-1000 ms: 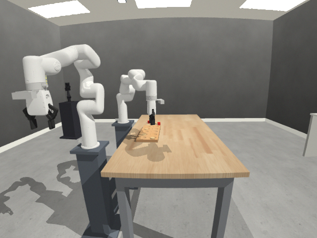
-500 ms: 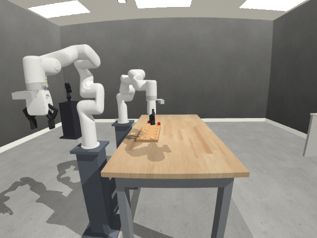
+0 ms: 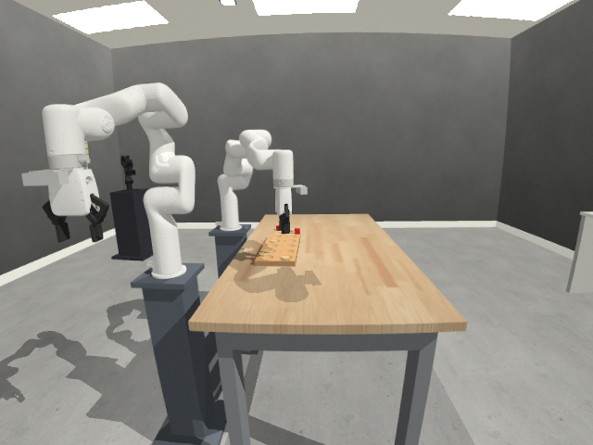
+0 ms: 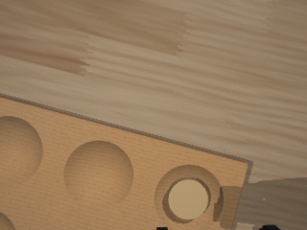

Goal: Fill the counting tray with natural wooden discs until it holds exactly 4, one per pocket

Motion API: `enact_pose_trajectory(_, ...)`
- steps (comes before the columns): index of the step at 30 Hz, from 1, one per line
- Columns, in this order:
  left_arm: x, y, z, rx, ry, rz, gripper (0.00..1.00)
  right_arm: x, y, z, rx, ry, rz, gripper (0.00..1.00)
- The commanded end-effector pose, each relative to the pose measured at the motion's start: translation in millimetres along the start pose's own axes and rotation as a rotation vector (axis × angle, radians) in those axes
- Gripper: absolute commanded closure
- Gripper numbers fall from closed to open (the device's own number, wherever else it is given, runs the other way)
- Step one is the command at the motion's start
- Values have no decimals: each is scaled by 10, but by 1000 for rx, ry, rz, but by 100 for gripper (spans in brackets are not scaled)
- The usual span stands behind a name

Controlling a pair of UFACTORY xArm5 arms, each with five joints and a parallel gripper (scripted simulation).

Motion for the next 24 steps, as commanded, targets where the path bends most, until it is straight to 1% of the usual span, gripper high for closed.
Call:
enact_pose_trajectory(1,-2,10,28,6,1,0,52,-7,1,15,1,4,0,0)
enact_pose_trajectory(7,-39,-12,34,6,1,16,52,-7,1,15,1,4,0,0)
enact_pose_trajectory(10,-251,-145,67,6,1,111,52,-7,1,15,1,4,0,0)
enact_pose_trajectory(13,-673,-472,127,5,1,315,52,-7,1,15,1,4,0,0)
enact_pose_trajectory(14,-756,-563,135,5,1,379,52,-7,1,15,1,4,0,0)
enact_pose_trajectory(16,-756,-563,135,5,1,379,52,-7,1,15,1,4,0,0)
enact_pose_trajectory(17,-1006,-807,165,5,1,508,52,-7,1,15,1,4,0,0)
enact_pose_trajectory(20,-1177,-1095,162,-10,-1,652,52,-7,1,15,1,4,0,0)
enact_pose_trajectory(24,-1380,-1558,135,-34,-3,858,52,-7,1,15,1,4,0,0)
Point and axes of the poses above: on each arm, the point where the finger pads meet when closed, its own z axis back along the fingers, its own y axis across the jaws, x = y × z, the point moved 4 cm from there along z, back along the fingers, and after that the axes turned 8 degrees about z, right-handed, at the moved point
